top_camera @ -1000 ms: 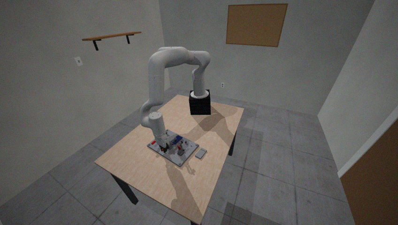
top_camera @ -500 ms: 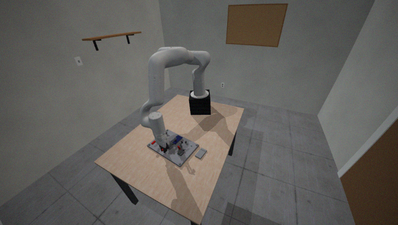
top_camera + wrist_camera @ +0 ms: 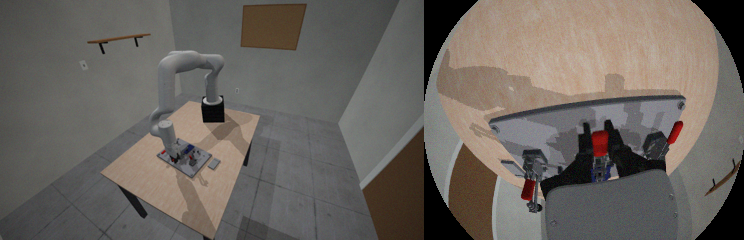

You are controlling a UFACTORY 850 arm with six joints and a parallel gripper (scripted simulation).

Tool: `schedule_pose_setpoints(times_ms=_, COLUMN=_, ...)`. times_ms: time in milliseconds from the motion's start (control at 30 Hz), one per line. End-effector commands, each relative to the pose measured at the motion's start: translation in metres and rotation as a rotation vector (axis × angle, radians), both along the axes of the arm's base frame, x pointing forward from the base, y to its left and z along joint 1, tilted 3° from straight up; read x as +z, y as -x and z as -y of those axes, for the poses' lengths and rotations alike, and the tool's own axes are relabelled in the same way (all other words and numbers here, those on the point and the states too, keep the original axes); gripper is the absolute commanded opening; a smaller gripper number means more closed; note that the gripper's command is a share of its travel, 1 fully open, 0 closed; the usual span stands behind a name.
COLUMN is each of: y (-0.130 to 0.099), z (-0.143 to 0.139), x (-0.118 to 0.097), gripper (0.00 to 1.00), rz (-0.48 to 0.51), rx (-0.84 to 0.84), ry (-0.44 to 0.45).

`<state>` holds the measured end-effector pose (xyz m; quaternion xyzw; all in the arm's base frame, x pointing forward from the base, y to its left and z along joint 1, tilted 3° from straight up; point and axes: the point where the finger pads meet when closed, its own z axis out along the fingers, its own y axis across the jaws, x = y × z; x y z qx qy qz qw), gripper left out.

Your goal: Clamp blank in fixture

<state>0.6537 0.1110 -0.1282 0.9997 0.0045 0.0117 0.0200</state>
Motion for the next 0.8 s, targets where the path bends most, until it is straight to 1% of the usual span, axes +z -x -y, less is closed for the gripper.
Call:
schedule_pose_setpoints(times_ms=0, y=-0.0007, z=-0.0003, x=0.0, gripper=0.0, rz=0.002, rx=0.0, ry=-0.001)
schedule_pose_setpoints(times_ms=67, y=-0.0007, z=-0.0003, x=0.0, gripper=0.0, rz=0.002, rx=0.0, ry=-0.001)
schedule_pose_setpoints(times_ms=100, y=-0.0007, z=-0.0003, x=0.0, gripper=0.47, rz=0.002, rx=0.0, ry=-0.001)
schedule_pose_setpoints(times_ms=767, y=-0.0007, z=-0.0003, x=0.0, gripper=0.47, rz=0.002, rx=0.0, ry=-0.001)
